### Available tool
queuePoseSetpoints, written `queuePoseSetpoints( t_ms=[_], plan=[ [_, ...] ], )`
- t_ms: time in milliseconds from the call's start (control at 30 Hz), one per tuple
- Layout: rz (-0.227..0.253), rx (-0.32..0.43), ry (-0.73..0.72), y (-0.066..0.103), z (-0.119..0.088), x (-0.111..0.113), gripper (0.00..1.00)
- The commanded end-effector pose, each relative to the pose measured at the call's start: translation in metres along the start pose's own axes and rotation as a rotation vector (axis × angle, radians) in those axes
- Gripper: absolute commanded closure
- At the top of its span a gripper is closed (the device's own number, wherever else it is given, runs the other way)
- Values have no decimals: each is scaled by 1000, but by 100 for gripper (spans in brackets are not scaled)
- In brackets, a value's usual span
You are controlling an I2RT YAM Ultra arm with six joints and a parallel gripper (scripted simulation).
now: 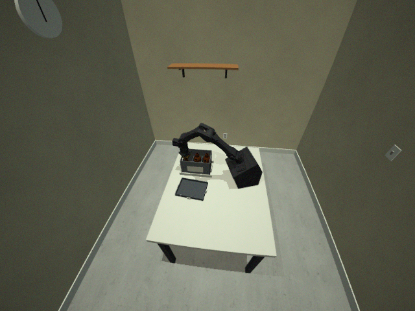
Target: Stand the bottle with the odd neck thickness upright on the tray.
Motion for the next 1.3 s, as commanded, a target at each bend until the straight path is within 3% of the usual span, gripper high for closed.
queuePoseSetpoints(
  t_ms=[0,600,1267],
  plan=[
    [26,-74,4,40,10,2,100],
    [24,-75,5,54,8,1,100],
    [22,-76,4,56,8,1,100]
  ],
)
Point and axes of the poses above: the point where the finger pads meet when closed, its own y axis back along the fingers, its own x axis across the jaws, z = x × y, the point moved 9 cm from there along y, back along the fingers, and after that the axes turned 9 degrees about y, right-handed, at the moved point
